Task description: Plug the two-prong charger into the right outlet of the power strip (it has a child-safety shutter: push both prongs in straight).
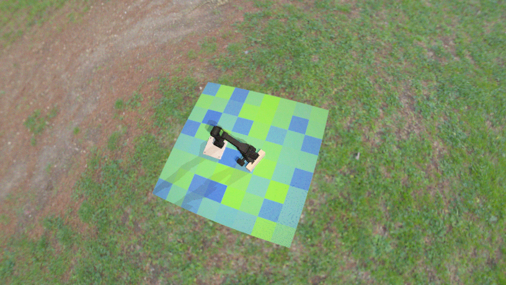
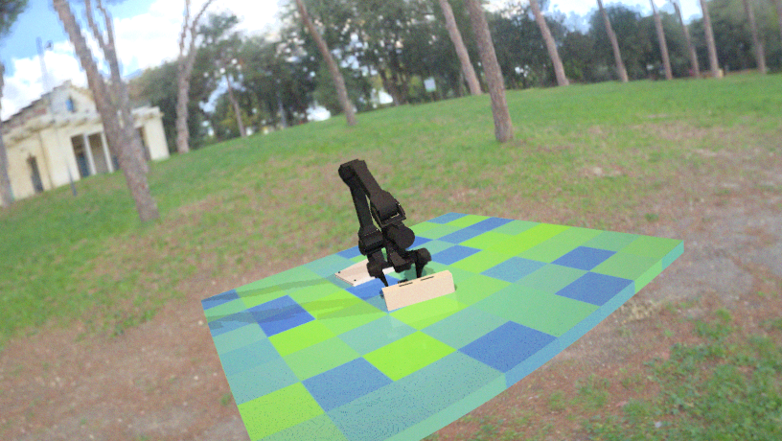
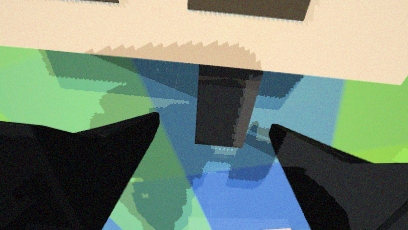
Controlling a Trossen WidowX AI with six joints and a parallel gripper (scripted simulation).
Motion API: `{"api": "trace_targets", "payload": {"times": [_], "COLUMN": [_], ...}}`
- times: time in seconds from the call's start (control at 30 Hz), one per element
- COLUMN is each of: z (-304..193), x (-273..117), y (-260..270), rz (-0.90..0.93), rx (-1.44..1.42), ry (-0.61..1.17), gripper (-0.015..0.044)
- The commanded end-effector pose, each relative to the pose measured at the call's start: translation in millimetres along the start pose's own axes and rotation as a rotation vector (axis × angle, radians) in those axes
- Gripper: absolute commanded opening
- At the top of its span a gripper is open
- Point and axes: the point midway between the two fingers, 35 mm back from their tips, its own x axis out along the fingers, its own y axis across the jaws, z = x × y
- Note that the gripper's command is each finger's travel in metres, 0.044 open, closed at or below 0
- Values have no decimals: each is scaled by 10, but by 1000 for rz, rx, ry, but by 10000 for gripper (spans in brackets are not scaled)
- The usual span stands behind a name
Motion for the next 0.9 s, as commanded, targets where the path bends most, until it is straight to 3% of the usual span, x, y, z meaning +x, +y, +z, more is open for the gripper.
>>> {"api": "trace_targets", "payload": {"times": [0.0, 0.87], "z": [-69, -387], "x": [14, 37], "y": [-5, -2], "rz": [-5, -5], "rx": [3, 3], "ry": [4, 6], "gripper": [440, 440]}}
